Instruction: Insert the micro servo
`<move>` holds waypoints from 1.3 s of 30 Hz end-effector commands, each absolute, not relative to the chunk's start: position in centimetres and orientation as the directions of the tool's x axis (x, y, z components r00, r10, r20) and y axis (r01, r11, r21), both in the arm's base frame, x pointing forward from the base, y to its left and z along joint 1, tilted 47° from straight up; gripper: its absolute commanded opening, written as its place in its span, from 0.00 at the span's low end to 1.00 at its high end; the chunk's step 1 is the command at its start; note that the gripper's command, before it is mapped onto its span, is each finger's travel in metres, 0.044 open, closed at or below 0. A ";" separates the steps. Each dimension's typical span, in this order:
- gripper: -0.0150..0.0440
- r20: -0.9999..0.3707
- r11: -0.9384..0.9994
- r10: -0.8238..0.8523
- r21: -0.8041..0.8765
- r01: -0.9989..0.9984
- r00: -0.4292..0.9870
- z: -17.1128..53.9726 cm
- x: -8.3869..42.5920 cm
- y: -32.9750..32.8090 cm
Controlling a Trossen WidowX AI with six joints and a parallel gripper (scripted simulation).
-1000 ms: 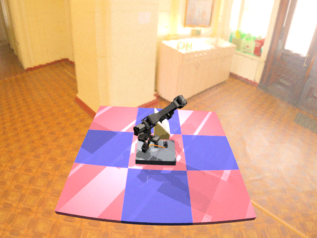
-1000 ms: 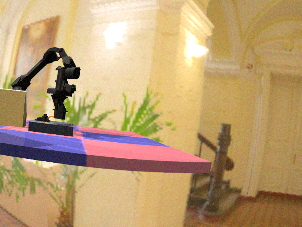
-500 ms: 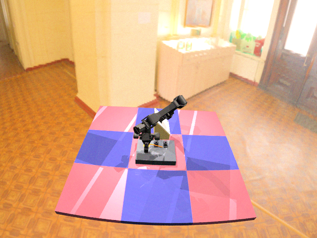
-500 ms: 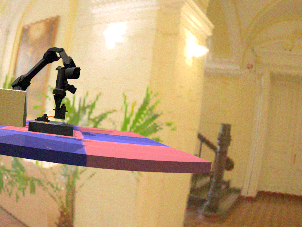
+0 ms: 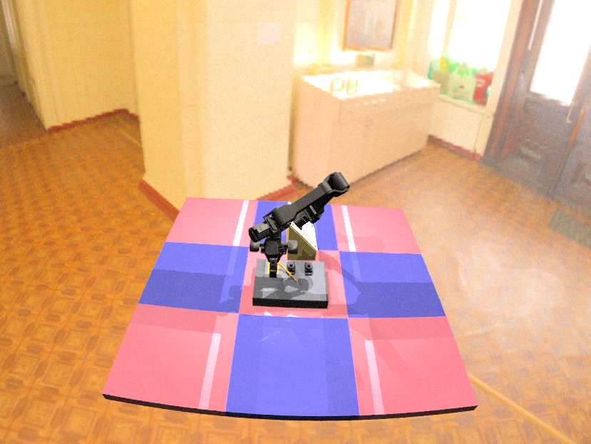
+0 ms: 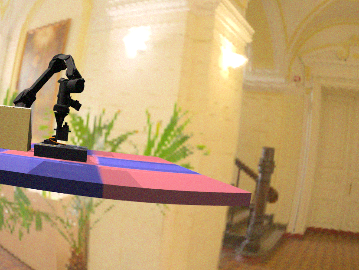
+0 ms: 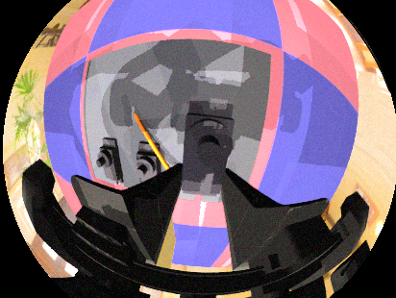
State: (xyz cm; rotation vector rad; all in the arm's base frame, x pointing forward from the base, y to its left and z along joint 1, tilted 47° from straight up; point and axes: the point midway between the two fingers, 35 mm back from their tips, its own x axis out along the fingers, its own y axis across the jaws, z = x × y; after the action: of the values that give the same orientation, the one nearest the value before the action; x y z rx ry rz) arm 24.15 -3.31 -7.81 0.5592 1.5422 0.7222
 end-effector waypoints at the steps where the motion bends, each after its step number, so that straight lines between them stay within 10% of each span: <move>1: 0.25 -0.692 0.688 0.716 0.722 -0.069 -0.092 -7.7 22.6 -3.8; 39: 0.25 -0.691 0.688 0.716 0.722 -0.067 -0.094 -9.1 17.6 -2.9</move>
State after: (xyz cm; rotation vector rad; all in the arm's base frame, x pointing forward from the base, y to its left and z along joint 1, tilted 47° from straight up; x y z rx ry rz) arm 17.58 -2.93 -9.09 0.5485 1.5406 0.7191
